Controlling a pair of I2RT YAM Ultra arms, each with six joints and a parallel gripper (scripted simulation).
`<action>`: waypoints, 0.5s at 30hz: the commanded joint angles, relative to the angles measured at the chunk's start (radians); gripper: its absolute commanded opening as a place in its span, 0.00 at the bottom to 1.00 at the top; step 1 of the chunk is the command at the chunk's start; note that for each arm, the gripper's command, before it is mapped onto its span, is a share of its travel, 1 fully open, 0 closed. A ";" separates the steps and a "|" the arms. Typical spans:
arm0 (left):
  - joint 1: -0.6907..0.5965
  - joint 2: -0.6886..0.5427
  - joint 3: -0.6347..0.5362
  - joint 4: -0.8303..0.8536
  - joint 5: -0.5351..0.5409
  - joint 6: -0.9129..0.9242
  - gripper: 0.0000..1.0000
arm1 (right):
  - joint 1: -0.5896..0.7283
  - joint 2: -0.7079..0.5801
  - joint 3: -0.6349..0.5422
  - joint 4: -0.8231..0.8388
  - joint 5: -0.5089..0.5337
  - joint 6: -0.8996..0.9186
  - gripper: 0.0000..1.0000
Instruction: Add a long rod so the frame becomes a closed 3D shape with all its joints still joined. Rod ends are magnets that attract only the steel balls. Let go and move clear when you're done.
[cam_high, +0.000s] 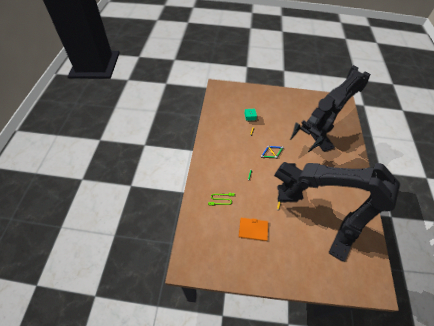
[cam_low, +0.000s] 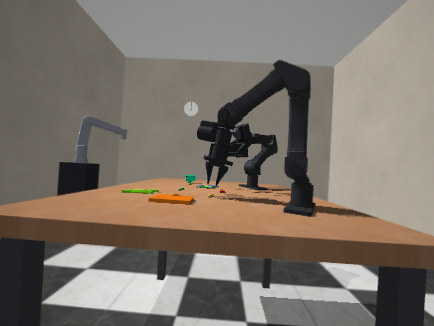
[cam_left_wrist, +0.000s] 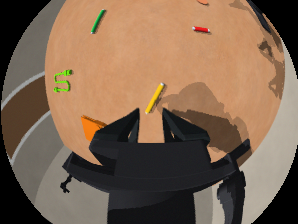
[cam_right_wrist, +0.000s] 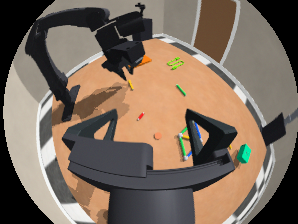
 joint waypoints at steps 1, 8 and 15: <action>-0.004 0.054 0.065 -0.082 0.000 0.225 0.31 | 0.054 -0.080 -0.039 0.050 -0.006 0.000 1.00; -0.004 0.154 0.138 -0.144 0.002 0.402 0.31 | 0.136 -0.188 -0.090 0.081 -0.005 0.002 1.00; -0.004 0.211 0.184 -0.154 0.000 0.434 0.31 | 0.179 -0.238 -0.113 0.070 0.013 0.001 1.00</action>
